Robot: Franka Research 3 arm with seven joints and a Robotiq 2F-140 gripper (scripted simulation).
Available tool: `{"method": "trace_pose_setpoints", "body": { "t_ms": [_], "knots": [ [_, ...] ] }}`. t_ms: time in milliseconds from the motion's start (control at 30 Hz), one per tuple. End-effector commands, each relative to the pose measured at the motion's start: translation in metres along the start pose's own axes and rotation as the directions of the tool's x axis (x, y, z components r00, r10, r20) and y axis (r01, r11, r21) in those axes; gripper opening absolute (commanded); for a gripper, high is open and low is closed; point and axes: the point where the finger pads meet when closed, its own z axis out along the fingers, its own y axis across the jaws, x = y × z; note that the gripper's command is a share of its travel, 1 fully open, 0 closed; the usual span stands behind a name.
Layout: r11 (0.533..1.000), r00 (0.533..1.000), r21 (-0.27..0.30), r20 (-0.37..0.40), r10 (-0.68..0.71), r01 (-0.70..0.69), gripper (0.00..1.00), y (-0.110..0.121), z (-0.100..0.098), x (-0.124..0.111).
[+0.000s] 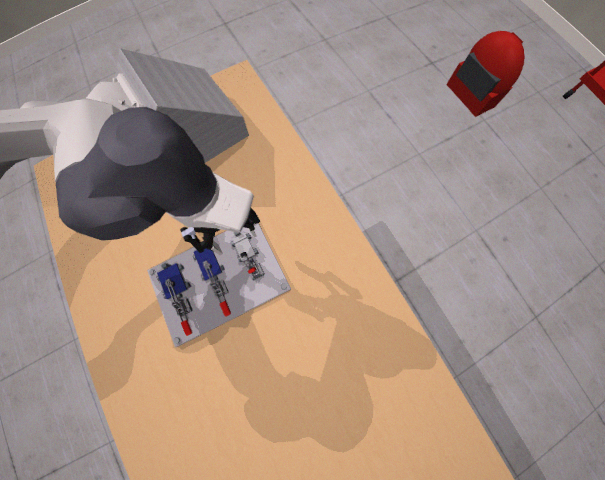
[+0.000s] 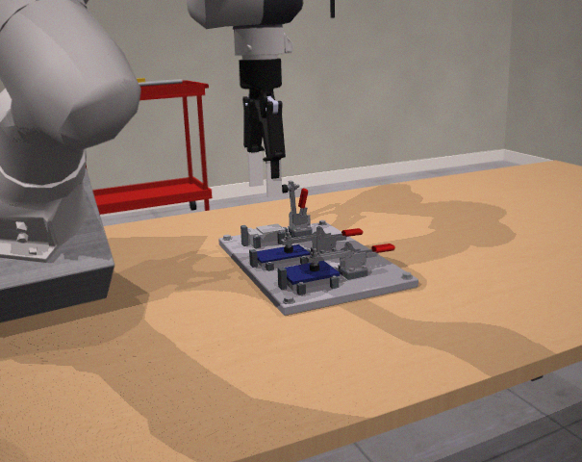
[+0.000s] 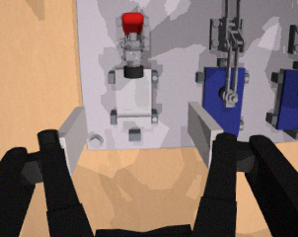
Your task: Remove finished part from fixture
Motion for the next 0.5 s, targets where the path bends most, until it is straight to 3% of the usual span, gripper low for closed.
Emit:
{"method": "trace_pose_setpoints", "body": {
  "t_ms": [0,467],
  "knots": [
    [1.000,1.000,0.007,-0.006,0.023,-0.023,0.58,-0.0023,-0.0017,-0.0027],
    [1.000,1.000,0.007,-0.006,0.023,-0.023,0.58,-0.0023,0.0002,-0.0040]
  ]
}}
